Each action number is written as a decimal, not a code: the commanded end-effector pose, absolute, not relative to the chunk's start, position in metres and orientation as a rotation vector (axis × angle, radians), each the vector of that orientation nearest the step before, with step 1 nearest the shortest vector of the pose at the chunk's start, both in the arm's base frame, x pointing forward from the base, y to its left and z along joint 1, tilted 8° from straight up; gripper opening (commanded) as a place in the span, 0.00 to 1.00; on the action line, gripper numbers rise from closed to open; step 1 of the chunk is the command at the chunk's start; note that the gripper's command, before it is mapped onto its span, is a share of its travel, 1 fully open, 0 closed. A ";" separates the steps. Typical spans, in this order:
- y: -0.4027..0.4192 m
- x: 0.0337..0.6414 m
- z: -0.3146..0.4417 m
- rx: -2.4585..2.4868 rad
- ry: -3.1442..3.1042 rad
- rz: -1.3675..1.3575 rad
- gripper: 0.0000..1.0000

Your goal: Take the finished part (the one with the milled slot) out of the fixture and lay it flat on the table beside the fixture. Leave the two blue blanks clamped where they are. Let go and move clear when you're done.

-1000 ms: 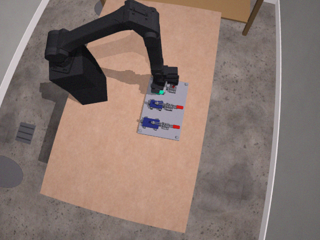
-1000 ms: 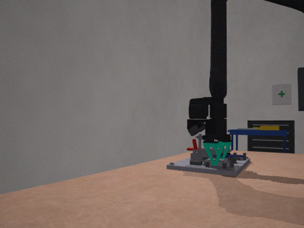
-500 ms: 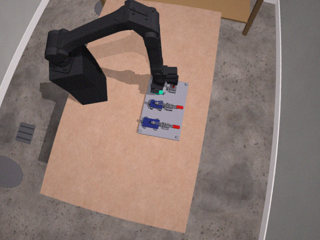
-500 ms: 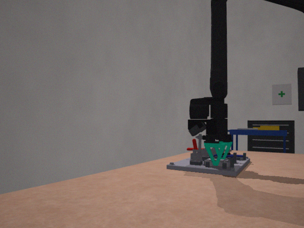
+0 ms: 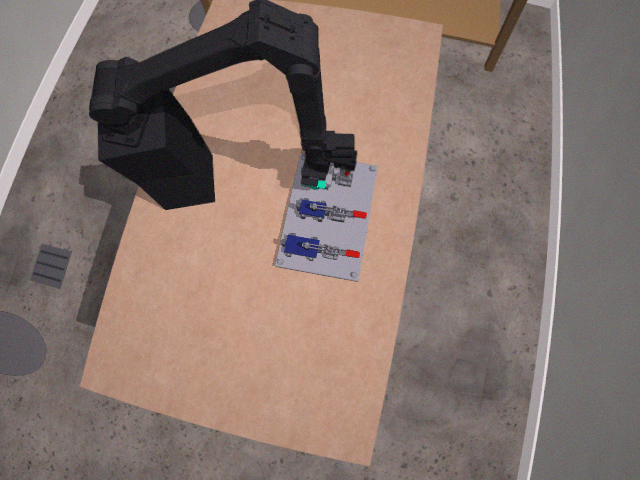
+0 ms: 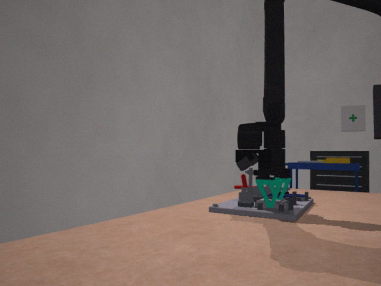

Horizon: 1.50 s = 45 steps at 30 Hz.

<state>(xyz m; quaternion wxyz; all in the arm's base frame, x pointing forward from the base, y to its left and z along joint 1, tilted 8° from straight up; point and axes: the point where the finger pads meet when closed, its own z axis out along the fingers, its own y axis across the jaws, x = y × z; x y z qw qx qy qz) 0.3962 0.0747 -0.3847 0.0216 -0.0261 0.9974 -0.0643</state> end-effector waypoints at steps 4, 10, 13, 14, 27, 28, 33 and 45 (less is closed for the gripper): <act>0.072 0.406 -0.376 -0.067 3.065 -0.186 0.92; 0.072 0.408 -0.375 -0.066 3.060 -0.185 0.92; 0.072 0.407 -0.376 -0.066 3.061 -0.185 0.92; 0.072 0.407 -0.376 -0.066 3.061 -0.185 0.92; 0.072 0.408 -0.376 -0.065 3.059 -0.184 0.92; 0.072 0.409 -0.376 -0.065 3.058 -0.184 0.92; 0.073 0.410 -0.377 -0.065 3.057 -0.183 0.92; 0.074 0.415 -0.376 -0.064 3.049 -0.180 0.92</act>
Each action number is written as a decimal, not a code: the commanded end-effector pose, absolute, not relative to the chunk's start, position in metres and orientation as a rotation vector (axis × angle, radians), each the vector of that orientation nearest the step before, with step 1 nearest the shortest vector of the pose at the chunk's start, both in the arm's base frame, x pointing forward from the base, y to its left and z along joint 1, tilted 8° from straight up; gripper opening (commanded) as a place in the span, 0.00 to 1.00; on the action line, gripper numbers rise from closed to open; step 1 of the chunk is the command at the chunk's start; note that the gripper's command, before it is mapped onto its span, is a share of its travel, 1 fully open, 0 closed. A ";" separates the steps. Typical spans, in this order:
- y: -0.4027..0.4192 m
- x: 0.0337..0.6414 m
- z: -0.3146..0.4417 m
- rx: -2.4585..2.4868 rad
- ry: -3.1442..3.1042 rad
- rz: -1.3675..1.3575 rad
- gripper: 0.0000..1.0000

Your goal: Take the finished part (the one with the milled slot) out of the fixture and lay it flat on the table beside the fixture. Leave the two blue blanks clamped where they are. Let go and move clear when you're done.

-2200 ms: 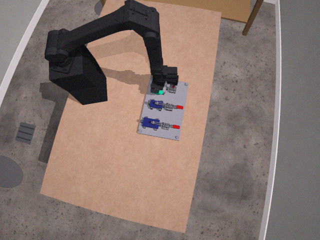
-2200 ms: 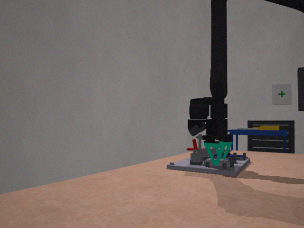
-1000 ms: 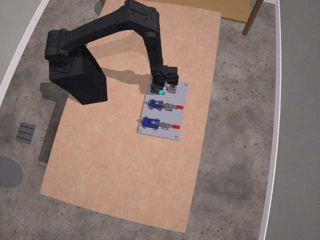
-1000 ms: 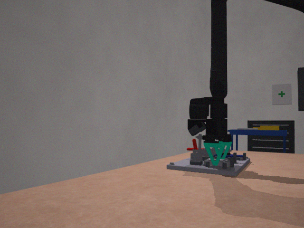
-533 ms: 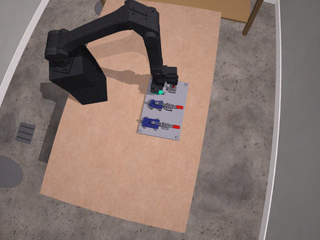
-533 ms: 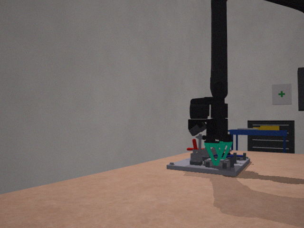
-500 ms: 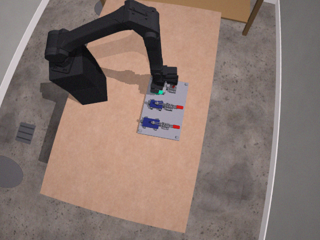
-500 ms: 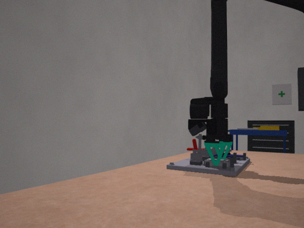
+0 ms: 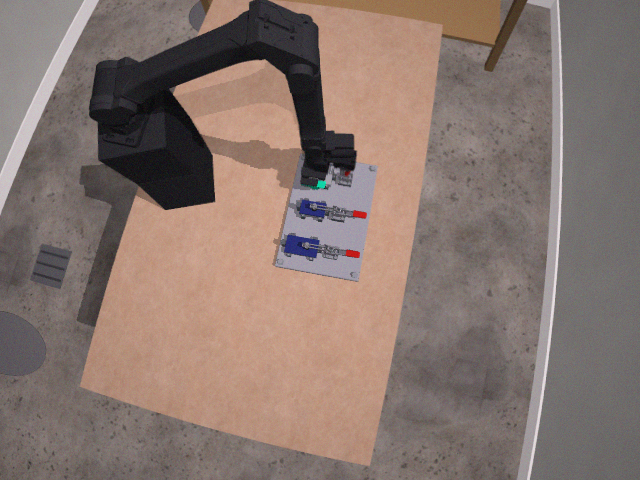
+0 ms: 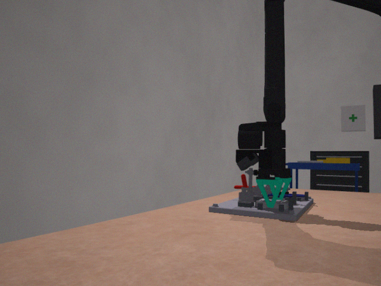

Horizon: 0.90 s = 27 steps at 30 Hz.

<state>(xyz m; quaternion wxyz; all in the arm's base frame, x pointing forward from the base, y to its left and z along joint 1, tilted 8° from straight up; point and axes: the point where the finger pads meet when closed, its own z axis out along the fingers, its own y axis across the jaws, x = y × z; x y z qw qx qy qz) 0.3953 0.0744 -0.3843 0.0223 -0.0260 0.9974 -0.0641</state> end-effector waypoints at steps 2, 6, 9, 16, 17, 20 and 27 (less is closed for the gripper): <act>0.074 0.416 -0.376 -0.064 3.048 -0.180 0.92; 0.074 0.416 -0.376 -0.063 3.047 -0.180 0.92; 0.074 0.416 -0.376 -0.063 3.047 -0.180 0.92; 0.074 0.417 -0.376 -0.063 3.046 -0.179 0.92; 0.074 0.417 -0.377 -0.063 3.047 -0.179 0.92; 0.074 0.416 -0.377 -0.064 3.048 -0.180 0.92; 0.074 0.415 -0.377 -0.064 3.054 -0.182 0.92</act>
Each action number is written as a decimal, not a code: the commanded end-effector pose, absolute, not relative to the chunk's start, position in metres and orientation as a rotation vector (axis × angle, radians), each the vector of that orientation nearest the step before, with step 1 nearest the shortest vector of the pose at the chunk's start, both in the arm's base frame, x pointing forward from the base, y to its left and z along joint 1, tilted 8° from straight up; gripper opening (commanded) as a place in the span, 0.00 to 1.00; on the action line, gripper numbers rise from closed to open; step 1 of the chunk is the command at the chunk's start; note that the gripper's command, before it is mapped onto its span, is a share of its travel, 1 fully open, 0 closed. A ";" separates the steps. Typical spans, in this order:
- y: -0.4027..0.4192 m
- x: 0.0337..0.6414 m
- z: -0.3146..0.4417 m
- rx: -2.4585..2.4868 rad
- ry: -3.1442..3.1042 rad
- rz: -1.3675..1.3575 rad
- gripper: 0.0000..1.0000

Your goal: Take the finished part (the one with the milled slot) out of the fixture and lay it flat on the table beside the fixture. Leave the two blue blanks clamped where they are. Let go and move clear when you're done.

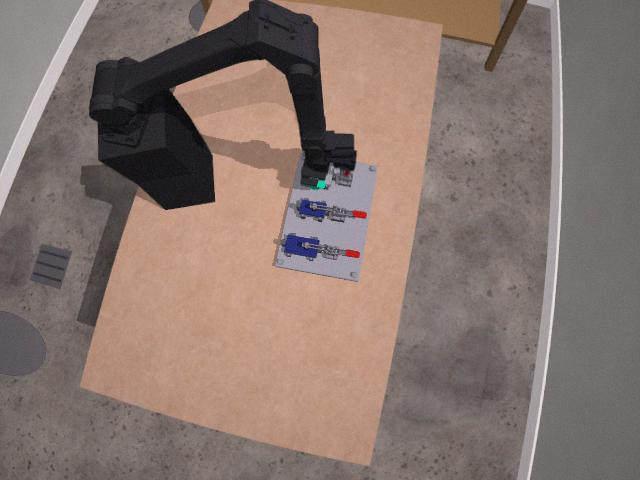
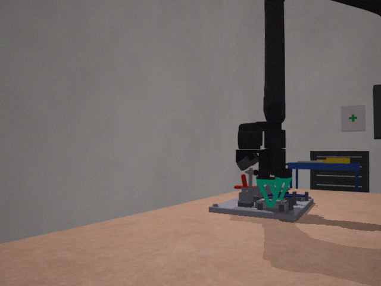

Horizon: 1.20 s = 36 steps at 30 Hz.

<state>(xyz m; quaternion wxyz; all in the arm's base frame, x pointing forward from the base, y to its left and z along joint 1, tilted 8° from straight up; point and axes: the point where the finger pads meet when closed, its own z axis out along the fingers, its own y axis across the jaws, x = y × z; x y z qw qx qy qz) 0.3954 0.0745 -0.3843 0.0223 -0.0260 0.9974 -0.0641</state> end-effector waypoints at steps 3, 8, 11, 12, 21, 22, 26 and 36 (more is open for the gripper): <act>0.074 0.415 -0.378 -0.065 3.057 -0.184 0.92; 0.073 0.412 -0.378 -0.066 3.065 -0.187 0.92; 0.073 0.411 -0.378 -0.066 3.067 -0.188 0.92; 0.073 0.411 -0.378 -0.066 3.068 -0.188 0.92; 0.073 0.412 -0.379 -0.066 3.070 -0.189 0.92; 0.073 0.412 -0.379 -0.066 3.070 -0.189 0.92; 0.073 0.412 -0.379 -0.066 3.070 -0.189 0.92; 0.073 0.410 -0.380 -0.067 3.078 -0.192 0.92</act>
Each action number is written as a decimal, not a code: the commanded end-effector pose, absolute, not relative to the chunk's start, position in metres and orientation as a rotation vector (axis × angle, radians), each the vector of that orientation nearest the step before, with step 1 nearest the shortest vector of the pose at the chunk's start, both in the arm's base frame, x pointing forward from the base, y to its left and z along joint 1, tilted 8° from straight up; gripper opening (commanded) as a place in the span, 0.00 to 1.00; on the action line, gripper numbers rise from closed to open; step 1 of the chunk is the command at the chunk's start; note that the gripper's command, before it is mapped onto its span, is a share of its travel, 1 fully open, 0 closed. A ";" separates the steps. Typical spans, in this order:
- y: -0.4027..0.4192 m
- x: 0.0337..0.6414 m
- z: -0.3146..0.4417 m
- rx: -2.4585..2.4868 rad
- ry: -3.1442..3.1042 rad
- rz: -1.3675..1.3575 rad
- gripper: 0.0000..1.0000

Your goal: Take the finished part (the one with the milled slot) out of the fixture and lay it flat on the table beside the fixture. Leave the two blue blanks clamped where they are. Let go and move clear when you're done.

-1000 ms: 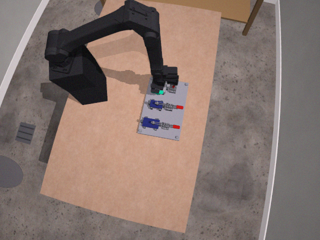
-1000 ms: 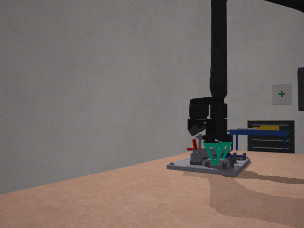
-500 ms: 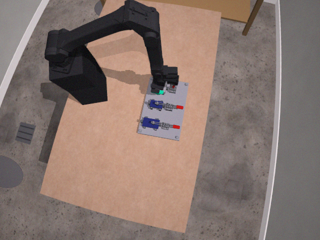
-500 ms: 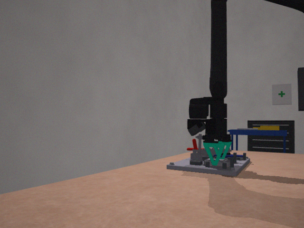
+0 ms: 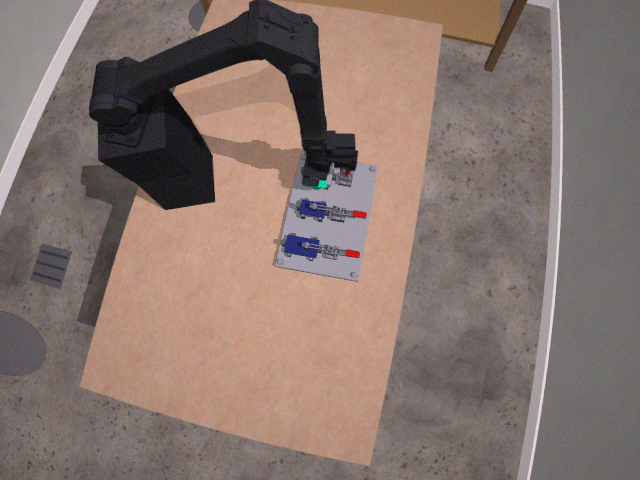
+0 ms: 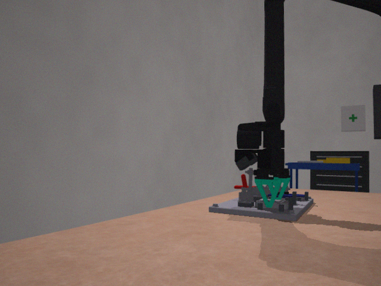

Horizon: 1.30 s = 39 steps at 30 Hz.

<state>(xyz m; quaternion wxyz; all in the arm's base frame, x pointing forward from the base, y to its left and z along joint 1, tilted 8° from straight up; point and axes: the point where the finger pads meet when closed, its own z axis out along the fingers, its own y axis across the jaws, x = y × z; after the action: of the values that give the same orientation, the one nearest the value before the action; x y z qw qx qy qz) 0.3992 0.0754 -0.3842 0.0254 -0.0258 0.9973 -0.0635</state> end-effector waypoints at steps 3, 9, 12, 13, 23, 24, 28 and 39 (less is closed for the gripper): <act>0.072 0.409 -0.380 -0.067 3.080 -0.193 0.92; 0.072 0.408 -0.381 -0.068 3.082 -0.194 0.92; 0.071 0.405 -0.381 -0.068 3.088 -0.196 0.92; 0.071 0.404 -0.382 -0.069 3.089 -0.196 0.92; 0.070 0.399 -0.383 -0.069 3.098 -0.200 0.92; 0.070 0.399 -0.384 -0.070 3.099 -0.201 0.92; 0.070 0.398 -0.384 -0.070 3.101 -0.201 0.92; 0.069 0.393 -0.386 -0.071 3.109 -0.205 0.92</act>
<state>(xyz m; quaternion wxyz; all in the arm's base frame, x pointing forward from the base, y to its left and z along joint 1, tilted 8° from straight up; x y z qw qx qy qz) 0.4002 0.0757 -0.3842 0.0245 -0.0259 0.9973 -0.0636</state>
